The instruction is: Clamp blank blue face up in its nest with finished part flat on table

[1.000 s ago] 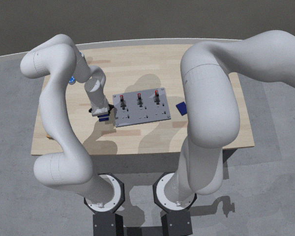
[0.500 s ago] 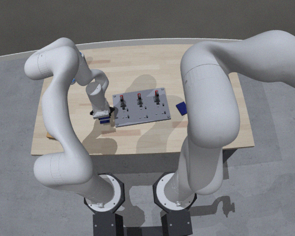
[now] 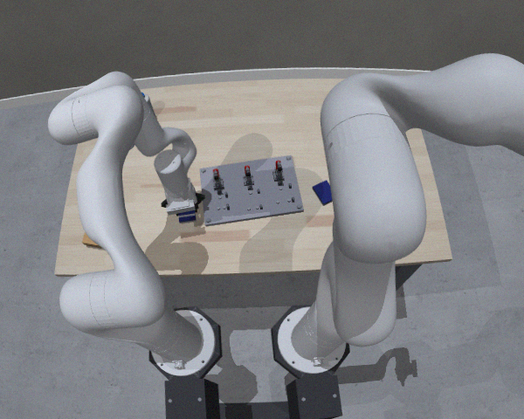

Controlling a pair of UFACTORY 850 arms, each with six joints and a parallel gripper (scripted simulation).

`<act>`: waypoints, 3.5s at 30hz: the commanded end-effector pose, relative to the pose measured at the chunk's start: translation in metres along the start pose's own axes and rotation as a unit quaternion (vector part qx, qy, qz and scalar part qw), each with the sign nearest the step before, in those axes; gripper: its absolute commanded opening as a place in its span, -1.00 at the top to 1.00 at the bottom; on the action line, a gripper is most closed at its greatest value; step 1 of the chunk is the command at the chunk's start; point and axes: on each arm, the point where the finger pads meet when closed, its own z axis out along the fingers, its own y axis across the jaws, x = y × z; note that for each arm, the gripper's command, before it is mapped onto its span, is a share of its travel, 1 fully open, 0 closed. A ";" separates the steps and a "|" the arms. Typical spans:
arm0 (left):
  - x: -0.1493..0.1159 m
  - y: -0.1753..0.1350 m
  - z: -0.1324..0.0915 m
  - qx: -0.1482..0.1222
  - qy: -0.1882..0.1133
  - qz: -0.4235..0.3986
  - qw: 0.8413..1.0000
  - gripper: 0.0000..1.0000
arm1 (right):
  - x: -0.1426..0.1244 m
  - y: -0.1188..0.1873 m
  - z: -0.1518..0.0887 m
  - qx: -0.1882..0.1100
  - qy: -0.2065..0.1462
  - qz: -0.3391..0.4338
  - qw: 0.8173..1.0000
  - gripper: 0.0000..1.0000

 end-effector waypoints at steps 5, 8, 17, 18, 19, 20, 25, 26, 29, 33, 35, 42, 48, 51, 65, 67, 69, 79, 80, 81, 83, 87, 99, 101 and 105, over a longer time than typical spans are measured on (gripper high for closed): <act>-0.001 0.000 0.002 0.000 -0.002 0.000 1.000 1.00 | 0.000 0.000 -0.001 0.000 0.001 0.000 1.000 -1.00; -0.001 0.000 0.002 0.000 -0.002 0.000 1.000 1.00 | 0.000 0.000 -0.001 0.000 0.001 0.000 1.000 -1.00; -0.001 0.000 0.002 0.000 -0.002 0.000 1.000 1.00 | 0.000 0.000 -0.001 0.000 0.001 0.000 1.000 -1.00; -0.001 0.000 0.002 0.000 -0.002 0.000 1.000 1.00 | 0.000 0.000 -0.001 0.000 0.001 0.000 1.000 -1.00; -0.001 0.000 0.002 0.000 -0.002 0.000 1.000 1.00 | 0.000 0.000 -0.001 0.000 0.001 0.000 1.000 -1.00; -0.001 0.000 0.002 0.000 -0.002 0.000 1.000 1.00 | 0.000 0.000 -0.001 0.000 0.001 0.000 1.000 -1.00; -0.001 0.000 0.002 0.000 -0.002 0.000 1.000 1.00 | 0.000 0.000 -0.001 0.000 0.001 0.000 1.000 -1.00; -0.001 0.000 0.002 0.000 -0.002 0.000 1.000 1.00 | 0.000 0.000 -0.001 0.000 0.001 0.000 1.000 -1.00; -0.001 0.000 0.003 0.000 -0.002 0.000 1.000 1.00 | 0.000 0.000 -0.001 0.000 0.001 0.000 1.000 -1.00; -0.001 0.000 0.003 0.000 -0.002 0.000 1.000 1.00 | 0.000 0.000 -0.001 0.000 0.001 0.000 1.000 -1.00; -0.001 0.000 0.004 0.000 -0.002 0.000 1.000 1.00 | 0.000 0.000 -0.001 0.000 0.001 0.000 1.000 -1.00; -0.001 0.000 0.007 0.000 -0.002 0.000 1.000 1.00 | 0.000 0.000 -0.001 0.000 0.001 0.000 1.000 -1.00; -0.001 0.000 0.008 0.000 -0.002 0.000 1.000 1.00 | 0.000 0.000 -0.001 0.000 0.001 0.000 1.000 -1.00; -0.001 0.000 0.009 0.000 -0.002 0.000 1.000 1.00 | 0.000 0.000 -0.001 0.000 0.001 0.000 1.000 -1.00; -0.001 0.000 0.009 0.000 -0.002 0.000 1.000 1.00 | 0.000 0.000 -0.001 0.000 0.001 0.000 1.000 -1.00; -0.001 0.000 0.009 0.000 -0.002 0.000 1.000 1.00 | 0.000 0.000 -0.001 0.000 0.001 0.000 1.000 -1.00; -0.001 0.000 0.009 0.000 -0.002 0.000 1.000 1.00 | 0.000 0.000 -0.001 0.000 0.001 0.000 1.000 -1.00; -0.001 0.000 0.009 0.000 -0.001 0.000 1.000 -0.89 | 0.000 0.000 -0.001 0.000 0.001 0.000 1.000 -1.00; -0.001 0.000 0.009 0.000 -0.001 0.000 1.000 -0.89 | 0.000 0.000 -0.001 0.000 0.001 0.000 1.000 -1.00; -0.001 0.000 0.009 0.000 -0.001 0.000 1.000 -0.89 | 0.000 0.000 -0.001 0.000 0.001 0.000 1.000 -1.00; -0.001 0.000 0.009 0.000 -0.001 0.000 1.000 -0.89 | 0.000 0.000 -0.001 0.000 0.001 0.000 1.000 -1.00; -0.001 0.000 0.009 0.000 -0.001 0.000 1.000 -0.89 | 0.000 0.000 -0.001 0.000 0.001 0.000 1.000 -1.00; -0.001 0.000 0.009 0.000 -0.001 0.000 1.000 -0.89 | 0.000 0.000 -0.001 0.000 0.001 0.000 1.000 -1.00; -0.001 0.000 0.009 0.000 -0.001 0.000 1.000 -0.89 | 0.000 0.000 -0.001 0.000 0.001 0.000 1.000 -1.00; -0.001 0.000 0.009 0.000 -0.001 0.000 1.000 -0.89 | 0.000 0.000 -0.001 0.000 0.001 0.000 1.000 -1.00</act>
